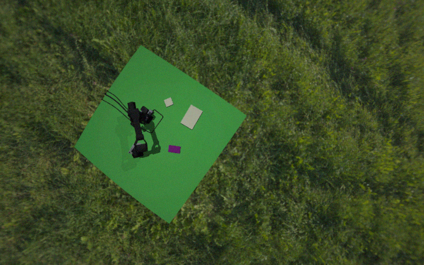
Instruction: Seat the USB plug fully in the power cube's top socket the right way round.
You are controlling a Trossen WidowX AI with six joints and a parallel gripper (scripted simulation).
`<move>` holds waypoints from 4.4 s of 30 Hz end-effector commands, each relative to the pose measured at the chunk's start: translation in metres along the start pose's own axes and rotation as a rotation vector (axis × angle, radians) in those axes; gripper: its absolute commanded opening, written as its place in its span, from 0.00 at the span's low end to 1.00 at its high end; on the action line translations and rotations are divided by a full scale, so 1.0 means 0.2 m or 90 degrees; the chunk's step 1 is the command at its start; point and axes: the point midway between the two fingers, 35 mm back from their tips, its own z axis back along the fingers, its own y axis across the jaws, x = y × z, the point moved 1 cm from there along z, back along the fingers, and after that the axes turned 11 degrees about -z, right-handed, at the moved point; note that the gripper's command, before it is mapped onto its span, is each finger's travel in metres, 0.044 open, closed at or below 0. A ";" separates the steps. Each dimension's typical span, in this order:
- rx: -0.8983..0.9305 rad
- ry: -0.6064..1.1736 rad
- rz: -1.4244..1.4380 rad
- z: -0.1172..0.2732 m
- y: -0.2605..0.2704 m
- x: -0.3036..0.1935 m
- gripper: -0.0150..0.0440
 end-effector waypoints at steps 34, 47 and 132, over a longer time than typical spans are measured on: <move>0.006 -0.020 0.005 -0.02 0.00 0.01 0.25; 0.007 -0.027 0.006 -0.03 0.00 0.01 0.25; 0.009 -0.037 0.007 -0.08 0.00 0.02 0.25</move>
